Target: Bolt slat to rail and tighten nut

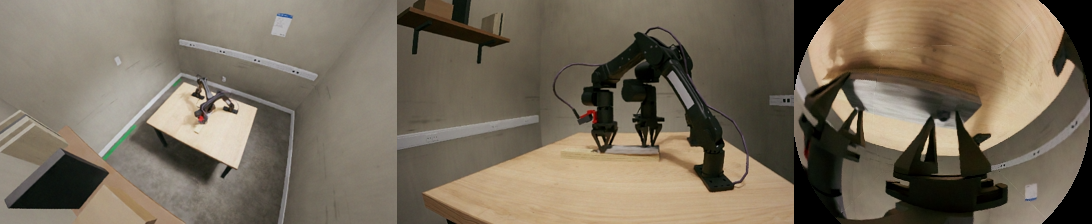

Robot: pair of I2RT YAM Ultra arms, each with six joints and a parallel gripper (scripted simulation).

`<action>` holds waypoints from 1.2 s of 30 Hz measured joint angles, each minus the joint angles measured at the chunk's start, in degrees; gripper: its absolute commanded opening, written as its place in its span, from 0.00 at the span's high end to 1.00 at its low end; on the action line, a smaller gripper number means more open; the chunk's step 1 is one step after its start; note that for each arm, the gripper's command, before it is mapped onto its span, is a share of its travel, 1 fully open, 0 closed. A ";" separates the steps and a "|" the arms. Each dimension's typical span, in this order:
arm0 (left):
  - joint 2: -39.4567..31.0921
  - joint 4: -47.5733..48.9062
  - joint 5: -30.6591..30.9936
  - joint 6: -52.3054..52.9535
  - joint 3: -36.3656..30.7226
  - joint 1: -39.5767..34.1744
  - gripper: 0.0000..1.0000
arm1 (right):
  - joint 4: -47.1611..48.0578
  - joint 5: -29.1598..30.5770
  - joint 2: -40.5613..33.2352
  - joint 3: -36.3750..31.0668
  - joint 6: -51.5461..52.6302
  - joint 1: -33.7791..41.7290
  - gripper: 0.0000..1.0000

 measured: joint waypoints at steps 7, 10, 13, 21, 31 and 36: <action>0.00 0.00 0.00 0.00 0.00 0.00 0.28 | 0.00 0.00 0.00 0.00 -15.65 0.00 0.66; 0.00 0.00 0.00 0.00 0.00 0.00 0.28 | 0.00 0.00 0.00 0.00 -23.82 0.00 0.66; 0.00 0.00 0.00 0.00 0.00 0.00 0.28 | 0.00 0.00 0.00 0.00 -32.00 0.00 0.66; 0.00 0.00 0.00 0.00 0.00 0.00 0.28 | 0.00 0.00 0.00 0.00 -52.30 0.00 0.66; 0.00 0.00 0.00 0.00 0.00 0.00 0.28 | -0.02 0.00 0.00 0.00 -79.17 0.00 0.66; 0.00 0.00 0.00 0.00 0.00 0.00 0.28 | -0.02 0.00 0.00 0.00 -91.76 0.00 0.66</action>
